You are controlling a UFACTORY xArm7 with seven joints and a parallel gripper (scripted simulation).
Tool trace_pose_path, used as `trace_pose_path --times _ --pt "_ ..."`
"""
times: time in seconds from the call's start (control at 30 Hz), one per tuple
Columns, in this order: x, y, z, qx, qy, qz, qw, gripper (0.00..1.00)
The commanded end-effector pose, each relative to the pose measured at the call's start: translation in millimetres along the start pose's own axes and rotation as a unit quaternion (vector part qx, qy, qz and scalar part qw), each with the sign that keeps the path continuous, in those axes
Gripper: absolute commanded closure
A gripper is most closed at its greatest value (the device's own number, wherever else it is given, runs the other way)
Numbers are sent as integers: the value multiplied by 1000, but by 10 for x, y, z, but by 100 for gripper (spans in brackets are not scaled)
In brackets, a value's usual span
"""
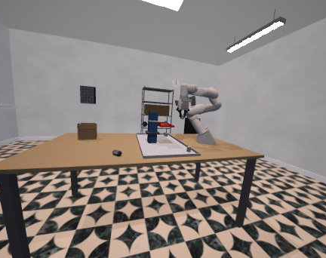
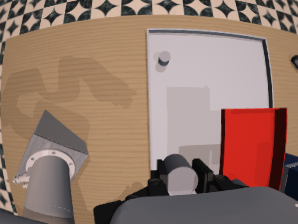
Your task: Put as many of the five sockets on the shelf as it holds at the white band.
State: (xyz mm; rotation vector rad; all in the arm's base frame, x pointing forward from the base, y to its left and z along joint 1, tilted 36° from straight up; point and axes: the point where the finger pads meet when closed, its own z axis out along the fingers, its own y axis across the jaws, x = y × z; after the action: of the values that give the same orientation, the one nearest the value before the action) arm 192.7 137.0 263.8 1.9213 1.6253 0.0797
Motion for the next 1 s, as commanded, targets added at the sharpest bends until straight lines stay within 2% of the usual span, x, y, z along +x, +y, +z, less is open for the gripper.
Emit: trace_pose_path --times 0.0,0.13,0.23,0.27,0.33,0.43,0.47,0.53,0.6,0.63,0.67,0.73,0.77,0.8,0.83,0.87,0.9,0.97 --pt "7 14 -13 0 2 15 1000 100" --pt "19 57 -24 3 4 78 997 100" --pt "32 112 -36 6 6 155 988 100" --pt "32 112 -36 6 6 155 988 100" --pt "42 161 -46 9 8 220 975 100" --pt "48 190 -51 10 9 256 967 100" --pt "54 220 -56 12 9 293 956 100" --pt "54 220 -56 12 9 293 956 100" --pt "65 289 -67 15 10 373 928 100" --pt "65 289 -67 15 10 373 928 100" --pt "70 327 -72 16 10 415 910 100" --pt "70 327 -72 16 10 415 910 100" --pt "75 367 -77 17 10 457 889 100" --pt "75 367 -77 17 10 457 889 100" --pt "80 409 -81 18 10 499 866 100" --pt "80 409 -81 18 10 499 866 100" --pt "84 452 -85 19 10 541 841 100" --pt "84 452 -85 19 10 541 841 100"
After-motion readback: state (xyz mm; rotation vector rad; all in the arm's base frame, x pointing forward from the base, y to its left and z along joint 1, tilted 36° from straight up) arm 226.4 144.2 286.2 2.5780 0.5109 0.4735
